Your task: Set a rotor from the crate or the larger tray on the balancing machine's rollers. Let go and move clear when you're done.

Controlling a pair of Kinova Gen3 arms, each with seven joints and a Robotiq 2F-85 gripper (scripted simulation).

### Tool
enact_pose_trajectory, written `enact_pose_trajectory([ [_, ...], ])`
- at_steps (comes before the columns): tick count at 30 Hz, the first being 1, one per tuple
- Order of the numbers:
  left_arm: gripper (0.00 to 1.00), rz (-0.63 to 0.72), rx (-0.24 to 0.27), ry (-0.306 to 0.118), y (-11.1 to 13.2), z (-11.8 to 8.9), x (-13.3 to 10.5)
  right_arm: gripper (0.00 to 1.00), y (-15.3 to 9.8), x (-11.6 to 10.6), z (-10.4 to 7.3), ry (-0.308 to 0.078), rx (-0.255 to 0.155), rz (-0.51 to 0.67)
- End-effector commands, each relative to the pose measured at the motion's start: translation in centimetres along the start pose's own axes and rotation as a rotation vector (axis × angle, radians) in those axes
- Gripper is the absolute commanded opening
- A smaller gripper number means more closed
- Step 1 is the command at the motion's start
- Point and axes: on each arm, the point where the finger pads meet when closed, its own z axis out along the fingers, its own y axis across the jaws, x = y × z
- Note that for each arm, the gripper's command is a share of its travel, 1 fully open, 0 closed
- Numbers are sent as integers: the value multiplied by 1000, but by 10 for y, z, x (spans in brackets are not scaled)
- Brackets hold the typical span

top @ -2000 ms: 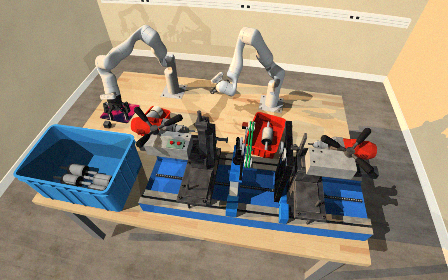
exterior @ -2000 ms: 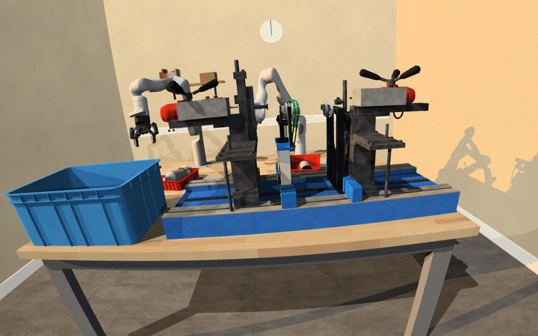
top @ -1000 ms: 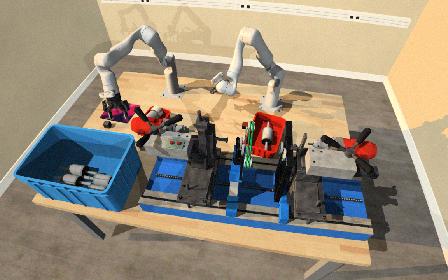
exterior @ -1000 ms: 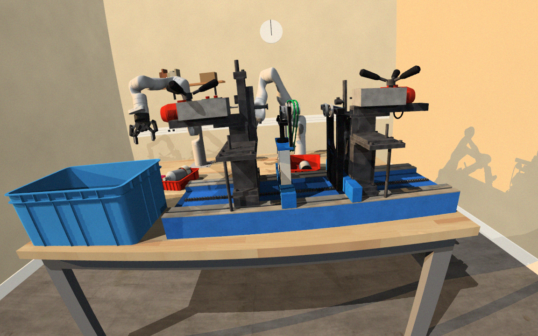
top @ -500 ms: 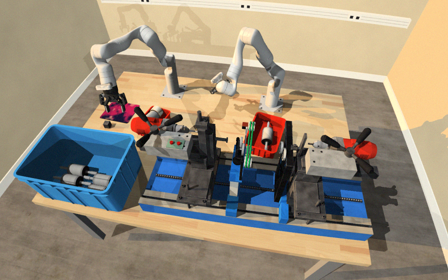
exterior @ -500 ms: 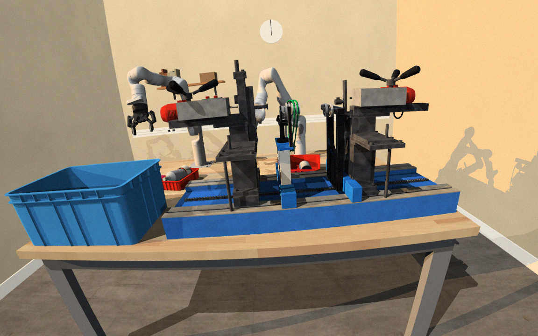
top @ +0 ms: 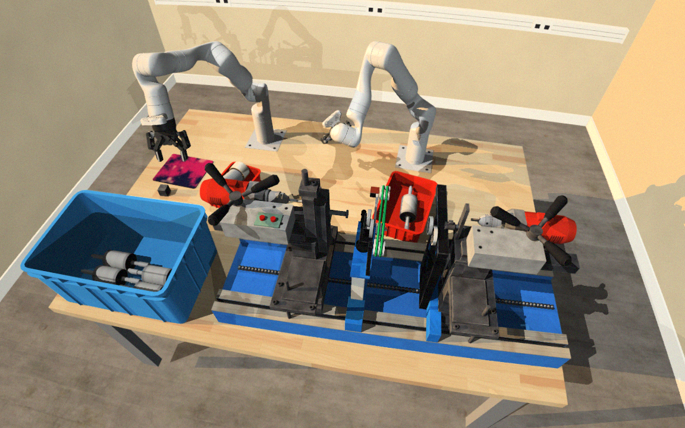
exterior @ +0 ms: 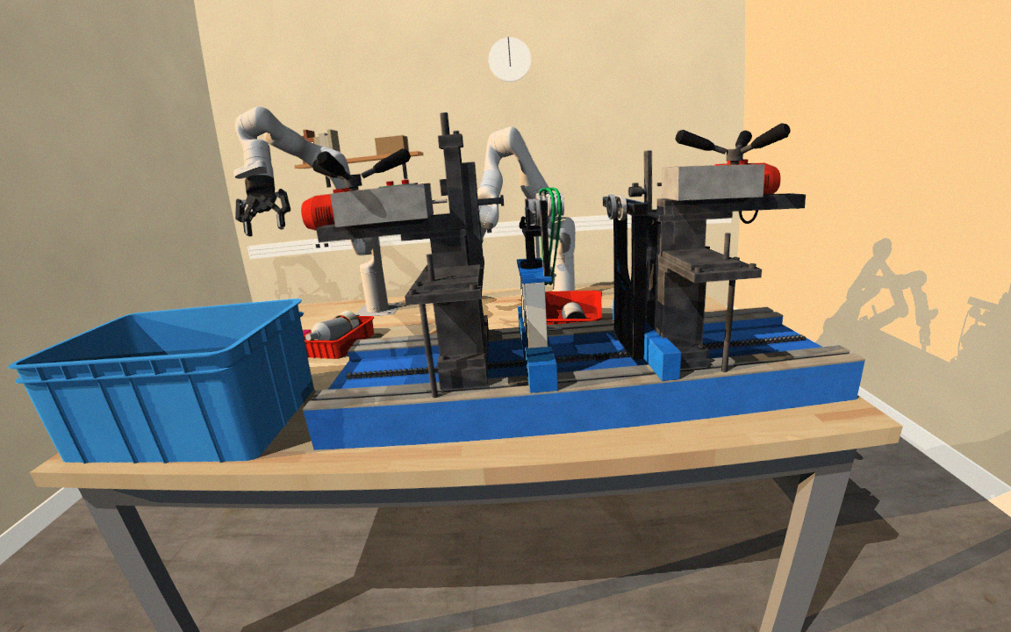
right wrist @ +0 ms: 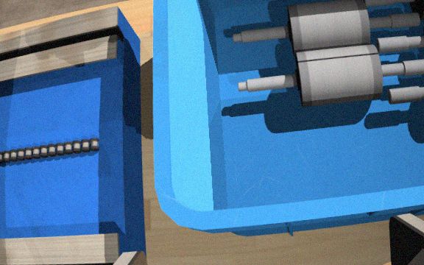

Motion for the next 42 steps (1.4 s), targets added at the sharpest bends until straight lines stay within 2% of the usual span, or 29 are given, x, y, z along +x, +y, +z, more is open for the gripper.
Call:
enact_pose_trajectory([
  [1, 1000, 1, 1, 0, 0, 0, 0, 1000, -1, 5, -12, -3, 2, 0],
  [12, 1000, 1, 1, 0, 0, 0, 0, 1000, -1, 5, -17, -3, 2, 0],
  [25, 1000, 1, 1, 0, 0, 0, 0, 1000, 10, -16, -26, -3, 2, 0],
  [40, 1000, 1, 1, 0, 0, 0, 0, 1000, 42, -77, -53, -3, 2, 0],
  [42, 1000, 1, 1, 0, 0, 0, 0, 1000, 42, -77, -53, -3, 2, 0],
])
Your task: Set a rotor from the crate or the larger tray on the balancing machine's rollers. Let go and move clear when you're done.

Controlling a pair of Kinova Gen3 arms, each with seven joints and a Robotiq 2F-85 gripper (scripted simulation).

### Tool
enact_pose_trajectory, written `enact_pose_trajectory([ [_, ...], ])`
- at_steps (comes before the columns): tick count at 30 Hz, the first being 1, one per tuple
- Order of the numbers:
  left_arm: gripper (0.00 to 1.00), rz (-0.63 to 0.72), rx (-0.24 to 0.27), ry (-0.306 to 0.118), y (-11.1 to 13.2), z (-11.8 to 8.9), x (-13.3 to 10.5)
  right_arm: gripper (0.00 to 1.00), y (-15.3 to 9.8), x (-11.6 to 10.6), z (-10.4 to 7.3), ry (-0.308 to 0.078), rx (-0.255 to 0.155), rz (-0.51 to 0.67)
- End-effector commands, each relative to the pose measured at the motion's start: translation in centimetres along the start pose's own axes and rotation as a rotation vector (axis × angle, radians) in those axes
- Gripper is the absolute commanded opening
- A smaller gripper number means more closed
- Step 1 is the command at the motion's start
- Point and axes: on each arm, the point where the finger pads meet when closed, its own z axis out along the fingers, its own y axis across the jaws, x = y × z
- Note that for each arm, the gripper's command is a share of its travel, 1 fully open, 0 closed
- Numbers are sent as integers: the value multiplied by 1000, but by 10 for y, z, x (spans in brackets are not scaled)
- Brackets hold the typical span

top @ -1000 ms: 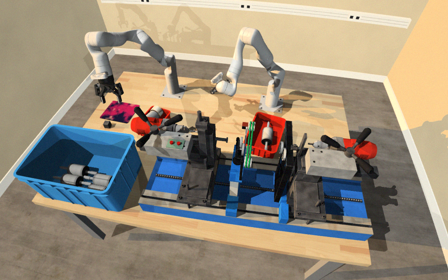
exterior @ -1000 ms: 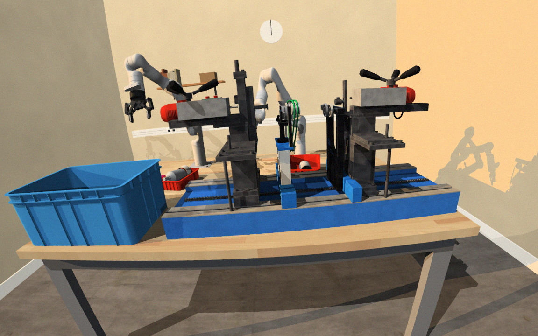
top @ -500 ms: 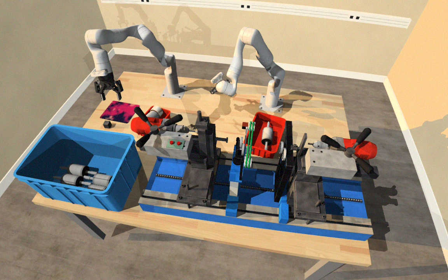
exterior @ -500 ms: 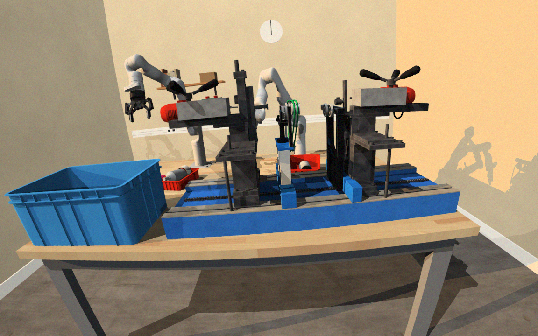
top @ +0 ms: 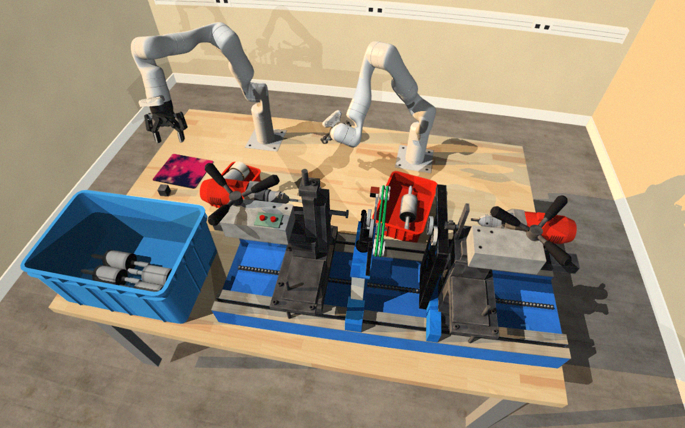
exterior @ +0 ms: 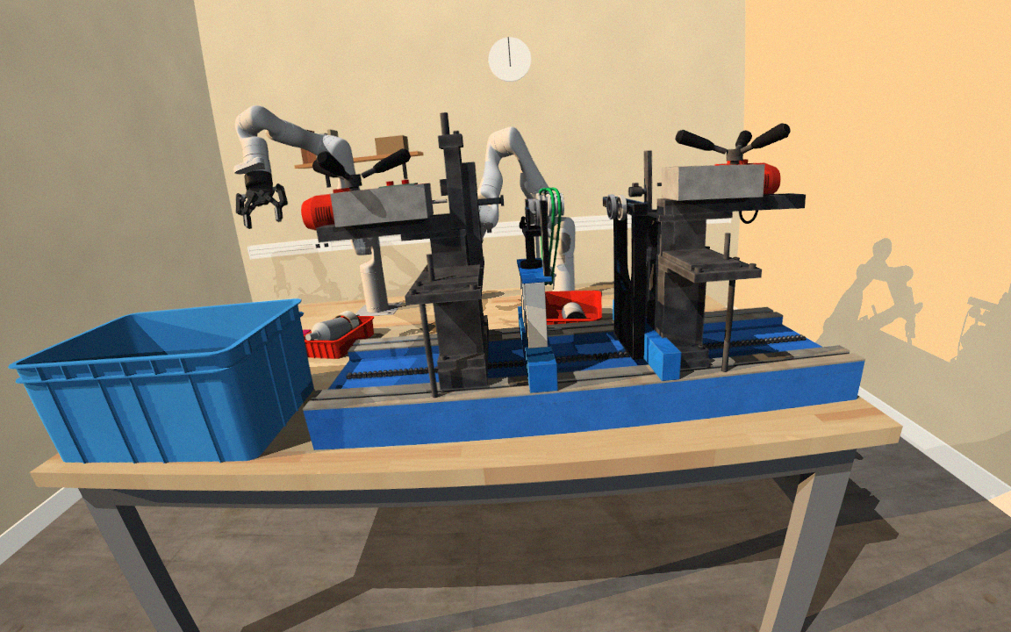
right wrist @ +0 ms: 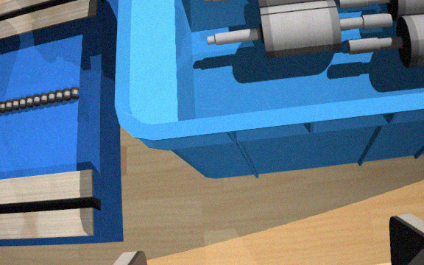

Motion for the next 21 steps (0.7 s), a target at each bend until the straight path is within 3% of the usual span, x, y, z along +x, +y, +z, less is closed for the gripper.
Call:
enact_pose_trajectory([
  [1, 1000, 1, 1, 0, 0, 0, 0, 1000, 9, -16, -9, 13, -4, -1],
  [15, 1000, 1, 1, 0, 0, 0, 0, 1000, 50, -96, -43, 13, -4, -1],
  [17, 1000, 1, 1, 0, 0, 0, 0, 1000, 50, -96, -43, 13, -4, -1],
  [21, 1000, 1, 1, 0, 0, 0, 0, 1000, 62, -120, -53, 13, -4, -1],
])
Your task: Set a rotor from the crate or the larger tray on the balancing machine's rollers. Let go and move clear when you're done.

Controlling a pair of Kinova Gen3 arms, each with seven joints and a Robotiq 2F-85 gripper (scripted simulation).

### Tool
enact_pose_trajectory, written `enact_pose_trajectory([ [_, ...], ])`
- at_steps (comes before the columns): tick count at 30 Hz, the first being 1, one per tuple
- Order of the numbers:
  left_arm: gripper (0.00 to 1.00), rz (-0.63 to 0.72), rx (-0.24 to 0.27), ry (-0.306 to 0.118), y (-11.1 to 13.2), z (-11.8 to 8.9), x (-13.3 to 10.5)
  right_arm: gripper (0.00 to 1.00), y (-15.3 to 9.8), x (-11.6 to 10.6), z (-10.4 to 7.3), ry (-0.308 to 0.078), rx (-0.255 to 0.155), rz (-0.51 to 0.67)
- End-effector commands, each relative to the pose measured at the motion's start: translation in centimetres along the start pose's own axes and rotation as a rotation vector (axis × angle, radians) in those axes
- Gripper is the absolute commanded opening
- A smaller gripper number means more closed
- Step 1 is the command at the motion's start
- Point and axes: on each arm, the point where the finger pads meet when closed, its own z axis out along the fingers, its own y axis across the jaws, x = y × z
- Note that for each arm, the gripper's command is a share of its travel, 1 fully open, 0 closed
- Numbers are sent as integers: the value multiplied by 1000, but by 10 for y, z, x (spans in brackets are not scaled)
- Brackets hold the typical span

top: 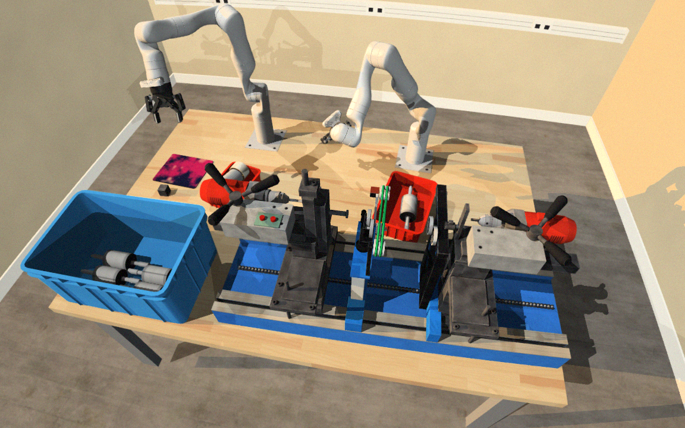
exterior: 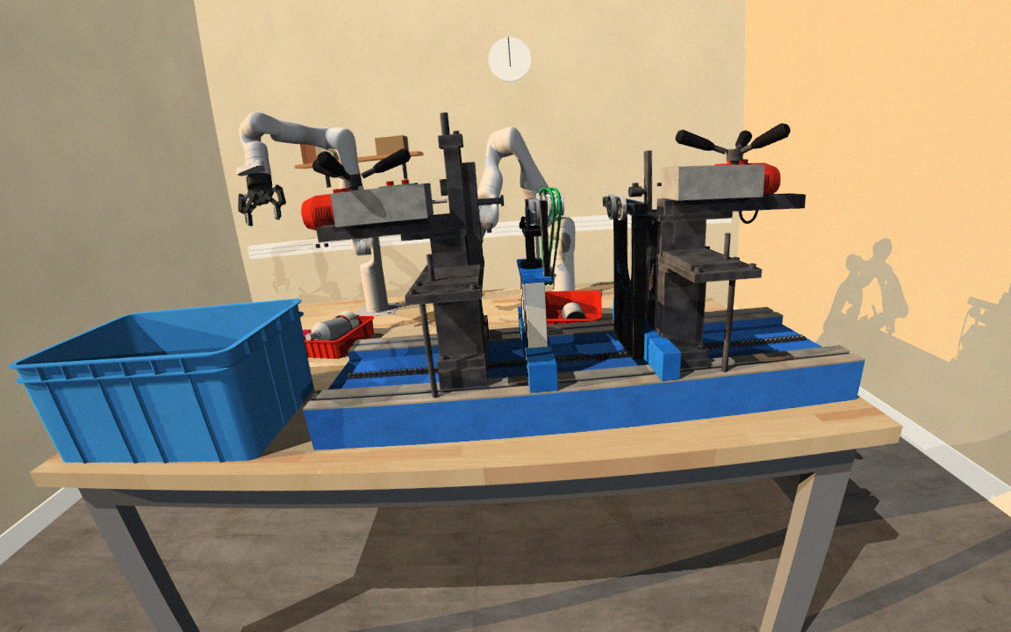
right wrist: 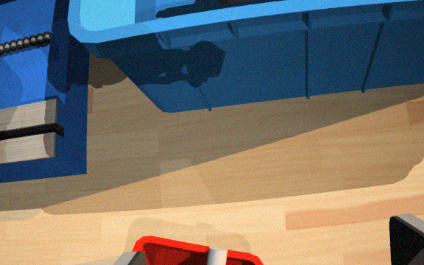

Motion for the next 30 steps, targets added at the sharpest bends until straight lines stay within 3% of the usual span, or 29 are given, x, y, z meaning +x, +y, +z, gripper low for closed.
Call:
enact_pose_trajectory([
  [1, 1000, 1, 1, 0, 0, 0, 0, 1000, 13, -24, -12, 6, -2, -1],
  [11, 1000, 1, 1, 0, 0, 0, 0, 1000, 42, -79, -36, 6, -2, -1],
  [13, 1000, 1, 1, 0, 0, 0, 0, 1000, 42, -79, -36, 6, -2, -1],
  [26, 1000, 1, 1, 0, 0, 0, 0, 1000, 70, -135, -60, 6, -2, -1],
  [30, 1000, 1, 1, 0, 0, 0, 0, 1000, 73, -141, -63, 6, -2, -1],
])
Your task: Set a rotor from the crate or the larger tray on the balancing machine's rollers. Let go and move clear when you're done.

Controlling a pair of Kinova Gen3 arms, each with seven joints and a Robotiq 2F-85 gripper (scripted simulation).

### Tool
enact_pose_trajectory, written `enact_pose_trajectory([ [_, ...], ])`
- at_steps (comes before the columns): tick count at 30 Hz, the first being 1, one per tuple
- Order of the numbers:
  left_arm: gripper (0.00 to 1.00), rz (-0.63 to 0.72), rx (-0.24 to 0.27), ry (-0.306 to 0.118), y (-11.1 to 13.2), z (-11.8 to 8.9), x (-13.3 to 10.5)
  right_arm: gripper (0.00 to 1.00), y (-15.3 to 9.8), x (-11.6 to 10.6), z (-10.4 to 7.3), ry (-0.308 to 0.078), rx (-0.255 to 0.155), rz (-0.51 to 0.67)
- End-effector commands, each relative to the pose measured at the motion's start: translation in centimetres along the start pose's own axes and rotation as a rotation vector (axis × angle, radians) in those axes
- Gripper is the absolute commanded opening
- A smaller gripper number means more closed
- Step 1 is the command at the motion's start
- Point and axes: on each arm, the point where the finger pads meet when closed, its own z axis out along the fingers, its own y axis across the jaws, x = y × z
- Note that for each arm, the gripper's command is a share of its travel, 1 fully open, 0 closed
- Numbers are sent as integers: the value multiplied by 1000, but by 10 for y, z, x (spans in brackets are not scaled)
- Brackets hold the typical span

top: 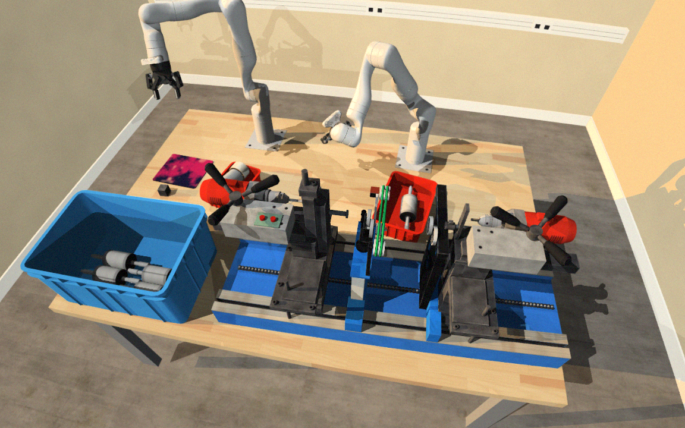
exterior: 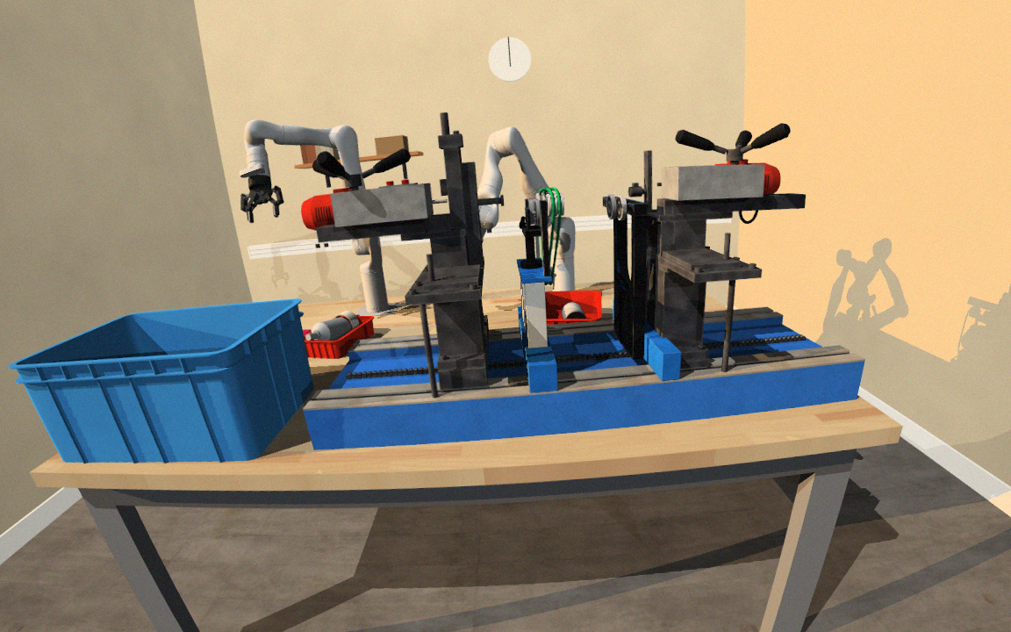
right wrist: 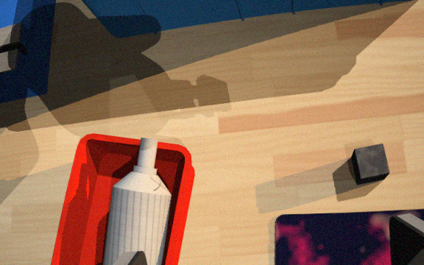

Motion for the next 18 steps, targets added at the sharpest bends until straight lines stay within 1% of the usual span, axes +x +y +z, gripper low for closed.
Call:
enact_pose_trajectory([
  [1, 1000, 1, 1, 0, 0, 0, 0, 1000, 4, -7, -4, 1, 0, -1],
  [9, 1000, 1, 1, 0, 0, 0, 0, 1000, 12, -23, -11, 1, 0, -1],
  [18, 1000, 1, 1, 0, 0, 0, 1, 1000, 14, -27, -12, 1, 0, -1],
])
